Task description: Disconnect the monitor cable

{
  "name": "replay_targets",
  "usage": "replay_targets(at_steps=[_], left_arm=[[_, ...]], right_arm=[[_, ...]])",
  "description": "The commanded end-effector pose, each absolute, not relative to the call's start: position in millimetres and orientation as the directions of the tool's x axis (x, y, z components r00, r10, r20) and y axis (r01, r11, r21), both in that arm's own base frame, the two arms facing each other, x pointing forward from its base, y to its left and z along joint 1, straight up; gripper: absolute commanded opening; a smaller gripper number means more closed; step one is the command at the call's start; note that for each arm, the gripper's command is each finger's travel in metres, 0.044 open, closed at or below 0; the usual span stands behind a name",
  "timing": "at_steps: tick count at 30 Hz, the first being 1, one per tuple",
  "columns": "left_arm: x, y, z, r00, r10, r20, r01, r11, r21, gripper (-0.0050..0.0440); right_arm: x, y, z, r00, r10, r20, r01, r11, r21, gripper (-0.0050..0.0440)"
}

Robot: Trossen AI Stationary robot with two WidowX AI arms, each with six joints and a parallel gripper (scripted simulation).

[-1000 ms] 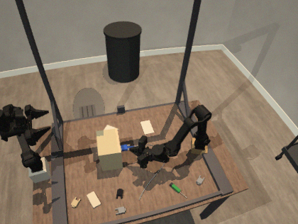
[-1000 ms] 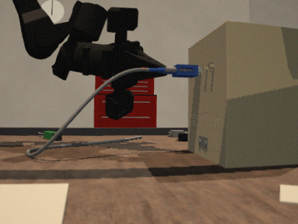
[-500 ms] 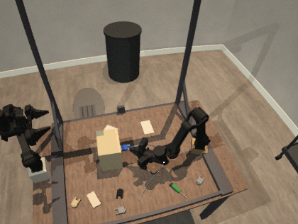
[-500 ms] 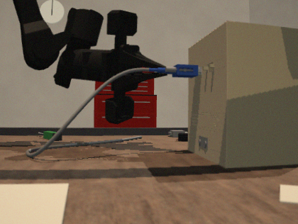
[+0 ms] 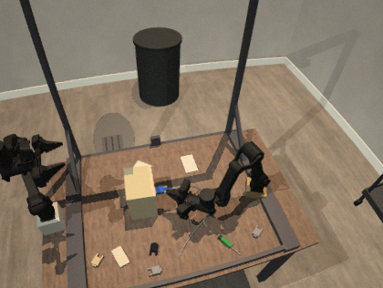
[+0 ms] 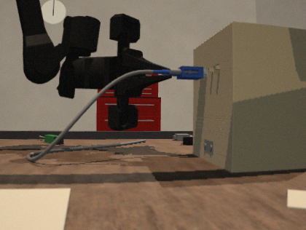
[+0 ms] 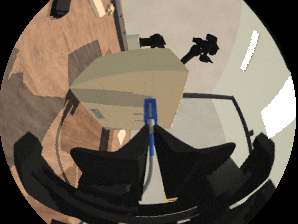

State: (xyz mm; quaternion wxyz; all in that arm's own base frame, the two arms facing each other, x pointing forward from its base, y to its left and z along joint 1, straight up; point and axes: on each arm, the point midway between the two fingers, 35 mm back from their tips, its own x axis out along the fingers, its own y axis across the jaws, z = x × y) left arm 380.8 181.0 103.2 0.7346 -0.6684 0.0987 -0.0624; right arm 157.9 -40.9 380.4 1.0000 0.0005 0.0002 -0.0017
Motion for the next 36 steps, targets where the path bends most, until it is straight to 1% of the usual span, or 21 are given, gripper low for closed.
replay_targets(at_steps=[1, 10, 20, 22, 30, 31, 36], left_arm=[[382.2, 182.9, 110.5, 0.975, -0.220, -0.035, -0.015, 0.092, -0.996, 0.0000], [382.0, 182.9, 109.0, 0.975, -0.223, 0.003, 0.010, 0.031, -0.999, 0.0000], [382.0, 182.9, 109.0, 0.975, -0.223, 0.003, 0.010, 0.031, -0.999, 0.0240], [382.0, 182.9, 109.0, 0.975, -0.223, 0.003, 0.010, 0.031, -0.999, 0.0240], [382.0, 182.9, 109.0, 0.975, -0.223, 0.003, 0.010, 0.031, -0.999, 0.0432], [382.0, 182.9, 109.0, 0.975, -0.223, 0.003, 0.010, 0.031, -0.999, 0.0440], [382.0, 182.9, 109.0, 0.975, -0.223, 0.003, 0.010, 0.031, -0.999, 0.0440]], right_arm=[[157.6, -39.4, 383.7, 1.000, 0.000, 0.001, 0.000, 1.000, -0.006, 0.0440], [157.6, -39.4, 383.7, 1.000, 0.000, 0.001, 0.000, 1.000, -0.006, 0.0440], [157.6, -39.4, 383.7, 1.000, 0.000, 0.001, 0.000, 1.000, -0.006, 0.0440], [157.6, -39.4, 383.7, 1.000, 0.000, 0.001, 0.000, 1.000, -0.006, 0.0440], [157.6, -39.4, 383.7, 1.000, 0.000, 0.001, 0.000, 1.000, -0.006, 0.0440], [157.6, -39.4, 383.7, 1.000, 0.000, 0.001, 0.000, 1.000, -0.006, 0.0440], [157.6, -39.4, 383.7, 1.000, 0.000, 0.001, 0.000, 1.000, -0.006, 0.0440]])
